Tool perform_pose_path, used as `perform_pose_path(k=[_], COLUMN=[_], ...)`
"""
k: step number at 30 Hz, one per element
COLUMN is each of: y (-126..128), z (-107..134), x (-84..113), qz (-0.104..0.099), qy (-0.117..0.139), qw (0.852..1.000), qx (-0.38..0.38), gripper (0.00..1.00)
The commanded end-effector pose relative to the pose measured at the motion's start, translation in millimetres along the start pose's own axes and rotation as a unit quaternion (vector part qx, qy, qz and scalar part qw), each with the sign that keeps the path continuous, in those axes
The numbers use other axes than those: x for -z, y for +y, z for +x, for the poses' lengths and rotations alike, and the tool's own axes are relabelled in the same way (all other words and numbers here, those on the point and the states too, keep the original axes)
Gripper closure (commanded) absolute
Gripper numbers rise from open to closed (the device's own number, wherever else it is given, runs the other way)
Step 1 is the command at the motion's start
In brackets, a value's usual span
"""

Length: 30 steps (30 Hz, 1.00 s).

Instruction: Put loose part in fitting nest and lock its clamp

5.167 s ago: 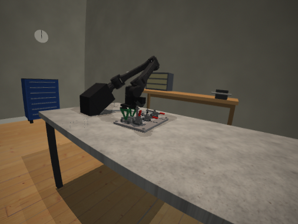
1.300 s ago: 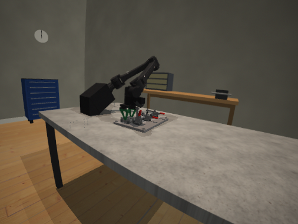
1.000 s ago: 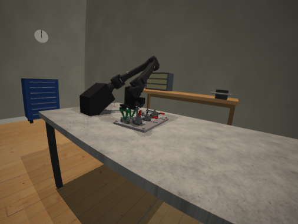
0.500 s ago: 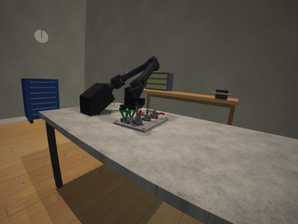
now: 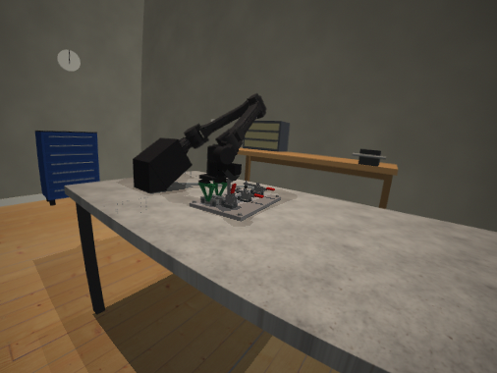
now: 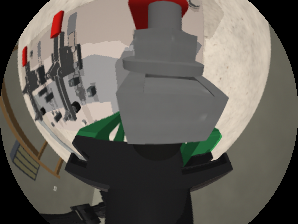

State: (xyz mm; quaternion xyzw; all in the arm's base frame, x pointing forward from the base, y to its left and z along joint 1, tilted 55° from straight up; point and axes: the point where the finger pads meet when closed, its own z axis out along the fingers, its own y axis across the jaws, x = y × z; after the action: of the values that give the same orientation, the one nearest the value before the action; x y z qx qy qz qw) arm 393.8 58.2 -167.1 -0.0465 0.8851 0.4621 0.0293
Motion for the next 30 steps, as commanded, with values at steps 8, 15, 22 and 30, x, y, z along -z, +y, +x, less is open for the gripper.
perform_pose_path(k=[8, 15, 22, 30], y=[-2.4, -2.4, -2.4, -1.2], z=[-14.1, -14.1, -14.1, -13.9], x=[0.7, 0.7, 0.7, -0.9], qz=[0.002, 0.002, 0.002, 0.001], qy=[-0.007, -0.007, -0.007, -0.004], qw=[1.000, 1.000, 1.000, 1.000], qx=[0.008, 0.015, 0.020, 0.016], gripper=[1.00, 1.00, 1.00, 1.00])
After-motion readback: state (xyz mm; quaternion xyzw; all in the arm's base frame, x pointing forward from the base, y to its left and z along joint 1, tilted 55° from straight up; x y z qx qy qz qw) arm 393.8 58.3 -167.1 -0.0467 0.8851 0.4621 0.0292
